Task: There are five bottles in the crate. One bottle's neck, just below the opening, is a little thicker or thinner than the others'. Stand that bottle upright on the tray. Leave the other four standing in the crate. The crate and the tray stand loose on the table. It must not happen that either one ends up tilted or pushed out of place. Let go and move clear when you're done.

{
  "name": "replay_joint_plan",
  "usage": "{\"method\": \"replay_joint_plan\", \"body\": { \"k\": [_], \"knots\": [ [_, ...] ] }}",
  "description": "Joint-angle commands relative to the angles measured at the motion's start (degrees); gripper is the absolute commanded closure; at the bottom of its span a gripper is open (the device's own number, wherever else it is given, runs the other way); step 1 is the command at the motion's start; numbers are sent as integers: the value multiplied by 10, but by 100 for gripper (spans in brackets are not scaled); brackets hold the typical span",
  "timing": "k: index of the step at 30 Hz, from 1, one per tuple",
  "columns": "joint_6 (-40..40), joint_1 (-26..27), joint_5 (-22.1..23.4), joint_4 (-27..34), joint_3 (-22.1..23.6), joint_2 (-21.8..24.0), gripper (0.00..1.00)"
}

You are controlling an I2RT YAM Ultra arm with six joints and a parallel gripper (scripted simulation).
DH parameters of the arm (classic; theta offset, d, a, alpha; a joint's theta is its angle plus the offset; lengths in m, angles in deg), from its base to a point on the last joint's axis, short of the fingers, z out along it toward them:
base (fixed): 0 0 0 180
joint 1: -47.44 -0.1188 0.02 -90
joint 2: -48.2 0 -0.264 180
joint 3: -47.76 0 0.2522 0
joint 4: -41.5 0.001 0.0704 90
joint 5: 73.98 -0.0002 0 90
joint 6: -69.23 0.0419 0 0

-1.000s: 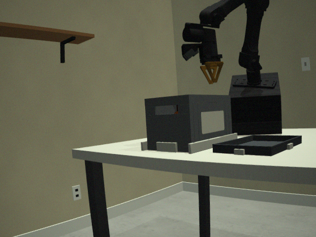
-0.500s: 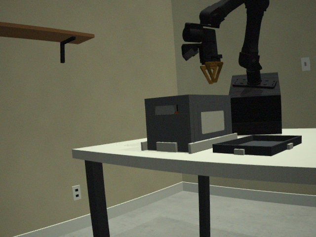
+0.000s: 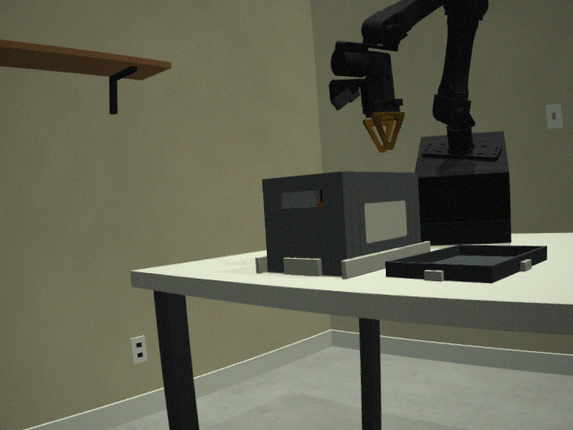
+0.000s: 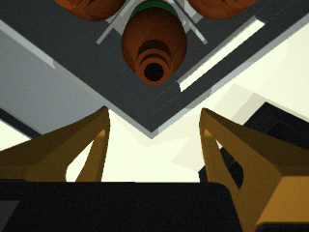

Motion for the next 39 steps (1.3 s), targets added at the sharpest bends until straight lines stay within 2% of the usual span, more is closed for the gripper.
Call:
{"method": "replay_joint_plan", "body": {
  "k": [1, 17, 19, 20, 22, 34, 36, 37, 39],
  "knots": [
    [5, 3, -7, -11, -6, 17, 39],
    [17, -17, -11, -42, 27, -13, 39],
    [17, -17, -11, -42, 27, -13, 39],
    [18, -9, -12, -46, 13, -7, 39],
    [21, -20, -13, -52, 33, -17, 39],
    [36, -35, -19, -95, 53, -31, 39],
    [36, -35, -19, -95, 53, -31, 39],
    [37, -31, -20, -98, 37, -32, 39],
    [39, -39, -20, -104, 56, -37, 39]
  ]
}}
